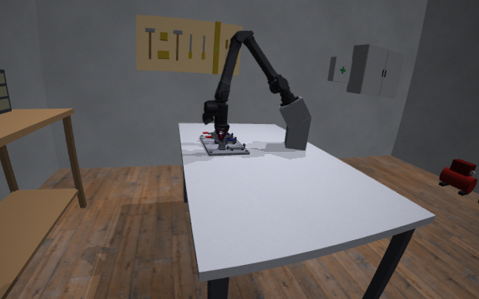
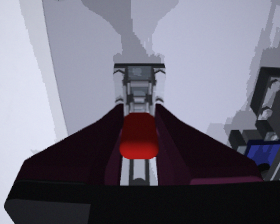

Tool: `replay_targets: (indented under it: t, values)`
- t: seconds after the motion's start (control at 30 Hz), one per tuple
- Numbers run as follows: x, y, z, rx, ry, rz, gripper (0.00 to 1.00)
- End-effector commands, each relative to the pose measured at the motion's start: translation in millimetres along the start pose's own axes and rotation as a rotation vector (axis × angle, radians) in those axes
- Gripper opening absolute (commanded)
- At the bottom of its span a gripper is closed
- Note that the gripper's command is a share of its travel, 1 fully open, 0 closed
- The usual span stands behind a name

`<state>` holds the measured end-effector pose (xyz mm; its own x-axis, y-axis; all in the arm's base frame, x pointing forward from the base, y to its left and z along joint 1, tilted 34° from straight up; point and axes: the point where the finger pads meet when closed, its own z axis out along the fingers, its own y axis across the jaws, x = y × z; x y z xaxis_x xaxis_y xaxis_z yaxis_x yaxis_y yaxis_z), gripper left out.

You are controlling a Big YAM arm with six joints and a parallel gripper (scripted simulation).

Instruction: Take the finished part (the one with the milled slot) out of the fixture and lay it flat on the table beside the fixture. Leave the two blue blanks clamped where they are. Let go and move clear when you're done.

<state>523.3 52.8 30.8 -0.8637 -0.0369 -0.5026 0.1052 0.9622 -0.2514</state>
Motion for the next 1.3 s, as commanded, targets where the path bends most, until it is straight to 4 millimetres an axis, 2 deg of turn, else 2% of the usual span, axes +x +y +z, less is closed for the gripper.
replay_targets:
  t: [0.0,1.27]
  values:
    - [38.2,7.9,4.8,0.001,0.081,-0.059,0.00]
    - [39.8,8.4,7.1,0.001,0.097,-0.068,0.00]
